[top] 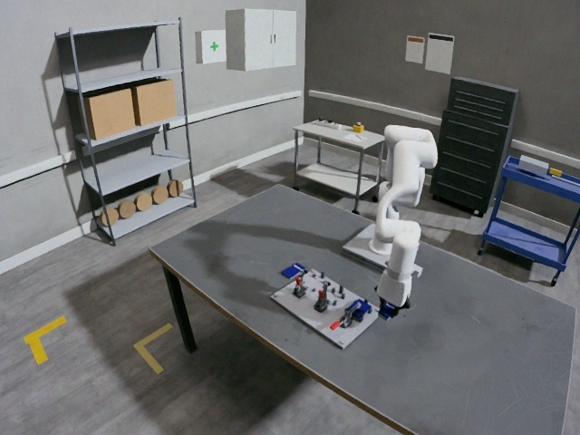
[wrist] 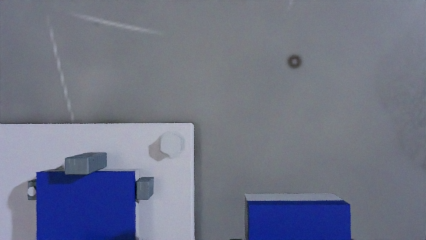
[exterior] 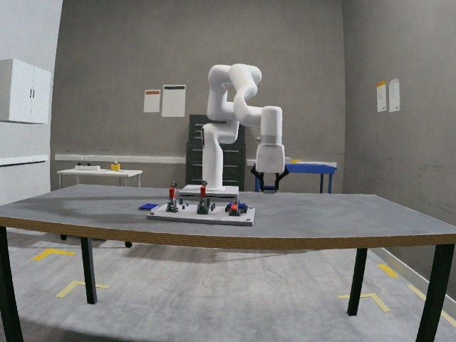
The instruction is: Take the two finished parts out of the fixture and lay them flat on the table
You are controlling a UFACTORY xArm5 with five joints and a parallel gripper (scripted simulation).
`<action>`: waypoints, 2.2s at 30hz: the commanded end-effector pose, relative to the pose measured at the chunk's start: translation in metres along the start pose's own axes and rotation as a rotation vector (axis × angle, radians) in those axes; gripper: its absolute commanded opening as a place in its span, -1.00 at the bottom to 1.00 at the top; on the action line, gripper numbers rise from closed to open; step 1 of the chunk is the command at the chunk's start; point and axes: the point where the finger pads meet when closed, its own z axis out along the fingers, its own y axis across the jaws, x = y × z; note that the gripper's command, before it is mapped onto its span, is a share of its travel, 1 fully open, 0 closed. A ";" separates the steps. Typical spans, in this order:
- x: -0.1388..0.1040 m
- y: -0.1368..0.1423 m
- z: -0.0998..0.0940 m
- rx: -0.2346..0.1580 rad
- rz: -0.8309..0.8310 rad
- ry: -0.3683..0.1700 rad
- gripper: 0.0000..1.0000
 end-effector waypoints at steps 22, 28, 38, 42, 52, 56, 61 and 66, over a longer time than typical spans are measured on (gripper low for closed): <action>-0.001 0.001 0.041 -0.002 0.000 -0.003 -1.00; -0.001 0.001 0.056 -0.002 0.000 -0.003 -1.00; -0.001 0.001 0.071 -0.002 0.000 -0.003 -1.00; -0.001 0.001 0.075 -0.002 0.000 -0.003 -1.00; -0.001 0.001 0.078 -0.002 0.000 -0.003 -1.00; -0.001 0.001 0.078 -0.002 0.000 -0.003 -1.00; -0.001 0.001 0.078 -0.002 0.000 -0.003 -1.00; -0.001 0.001 0.078 -0.002 0.000 -0.003 -1.00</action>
